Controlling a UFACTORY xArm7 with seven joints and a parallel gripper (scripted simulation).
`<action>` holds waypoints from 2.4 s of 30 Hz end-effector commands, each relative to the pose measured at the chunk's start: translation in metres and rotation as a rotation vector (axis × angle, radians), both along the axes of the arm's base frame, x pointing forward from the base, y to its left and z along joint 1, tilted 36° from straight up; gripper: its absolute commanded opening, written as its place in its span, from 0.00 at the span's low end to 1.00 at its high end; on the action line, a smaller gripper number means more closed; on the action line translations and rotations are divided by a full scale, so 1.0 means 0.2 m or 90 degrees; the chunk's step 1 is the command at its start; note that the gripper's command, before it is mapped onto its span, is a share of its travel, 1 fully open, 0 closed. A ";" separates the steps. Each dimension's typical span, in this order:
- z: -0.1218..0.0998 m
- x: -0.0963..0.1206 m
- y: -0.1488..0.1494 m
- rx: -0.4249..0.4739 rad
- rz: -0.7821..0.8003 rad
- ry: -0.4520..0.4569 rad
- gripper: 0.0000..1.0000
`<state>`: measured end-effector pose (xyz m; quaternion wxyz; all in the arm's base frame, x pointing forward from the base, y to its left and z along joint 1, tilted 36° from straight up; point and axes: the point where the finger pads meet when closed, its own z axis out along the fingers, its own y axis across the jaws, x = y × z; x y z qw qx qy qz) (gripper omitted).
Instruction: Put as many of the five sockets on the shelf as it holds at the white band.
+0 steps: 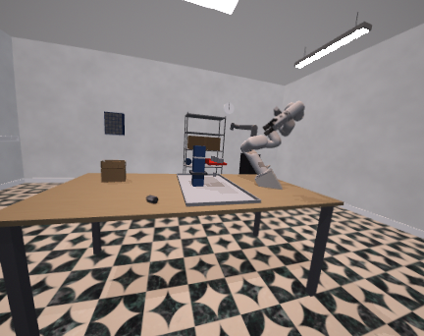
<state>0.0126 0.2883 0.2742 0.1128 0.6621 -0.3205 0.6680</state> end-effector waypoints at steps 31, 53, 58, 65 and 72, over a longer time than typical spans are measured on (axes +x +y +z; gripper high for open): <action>0.45 0.45 -0.59 0.411 -0.180 0.104 1.00; 0.42 0.63 -0.98 0.633 -0.300 0.162 1.00; 0.42 0.63 -0.98 0.633 -0.300 0.162 1.00; 0.42 0.63 -0.98 0.633 -0.300 0.162 1.00; 0.42 0.63 -0.98 0.633 -0.300 0.162 1.00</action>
